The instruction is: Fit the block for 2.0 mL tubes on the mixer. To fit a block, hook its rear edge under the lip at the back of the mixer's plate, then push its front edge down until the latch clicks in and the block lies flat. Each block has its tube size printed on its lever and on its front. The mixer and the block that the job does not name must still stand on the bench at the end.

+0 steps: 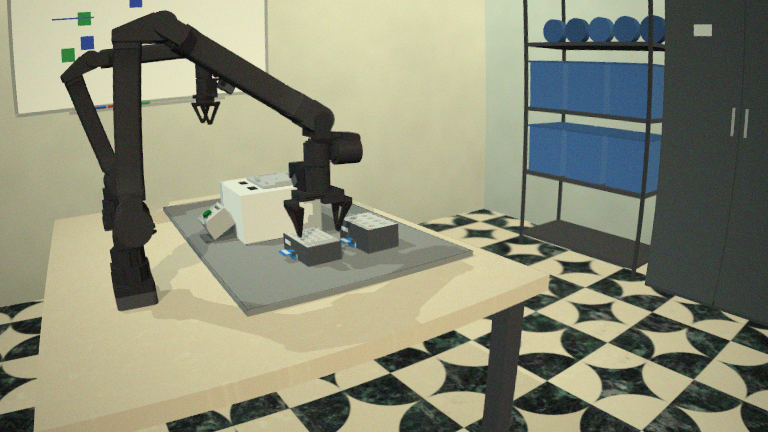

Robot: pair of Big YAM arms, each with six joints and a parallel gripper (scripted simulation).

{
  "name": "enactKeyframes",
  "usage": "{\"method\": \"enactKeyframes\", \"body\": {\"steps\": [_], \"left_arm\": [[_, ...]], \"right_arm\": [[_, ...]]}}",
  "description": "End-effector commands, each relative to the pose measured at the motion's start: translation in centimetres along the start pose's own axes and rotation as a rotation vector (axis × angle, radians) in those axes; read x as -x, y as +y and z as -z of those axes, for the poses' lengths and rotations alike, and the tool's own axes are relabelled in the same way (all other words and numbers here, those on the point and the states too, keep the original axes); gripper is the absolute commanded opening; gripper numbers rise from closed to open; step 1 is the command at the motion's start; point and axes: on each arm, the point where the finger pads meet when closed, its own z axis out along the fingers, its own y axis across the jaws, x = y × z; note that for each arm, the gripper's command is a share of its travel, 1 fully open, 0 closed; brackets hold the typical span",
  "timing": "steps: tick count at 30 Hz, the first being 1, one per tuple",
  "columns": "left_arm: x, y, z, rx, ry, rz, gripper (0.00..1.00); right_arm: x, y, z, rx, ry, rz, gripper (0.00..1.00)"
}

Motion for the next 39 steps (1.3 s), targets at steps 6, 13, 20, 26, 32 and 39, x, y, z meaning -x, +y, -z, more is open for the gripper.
{"method": "enactKeyframes", "body": {"steps": [6,13,20,26,32,39], "left_arm": [[0.7,0.3,1.4,0.002,-0.024,0.005,1.00],[0.1,0.4,0.3,-0.001,0.004,0.010,1.00],[-0.4,-0.4,-0.5,-0.004,0.026,-0.012,1.00],[-0.5,0.1,-0.6,-0.004,0.028,0.002,1.00],[0.0,0.4,0.3,-0.001,0.006,0.007,1.00],[0.4,0.4,1.0,0.002,-0.014,0.008,1.00]], "right_arm": [[-0.4,-0.4,-0.5,-0.002,0.001,-0.020,1.00],[-0.6,-1.4,1.5,-0.040,0.004,-0.019,1.00],[-0.6,-1.9,2.7,-0.062,0.006,-0.018,1.00],[-0.7,-2.4,3.0,-0.083,0.008,-0.018,1.00],[-0.6,-2.3,2.0,-0.070,0.007,-0.017,1.00],[-0.5,-1.3,0.6,-0.032,0.003,-0.015,1.00]]}}
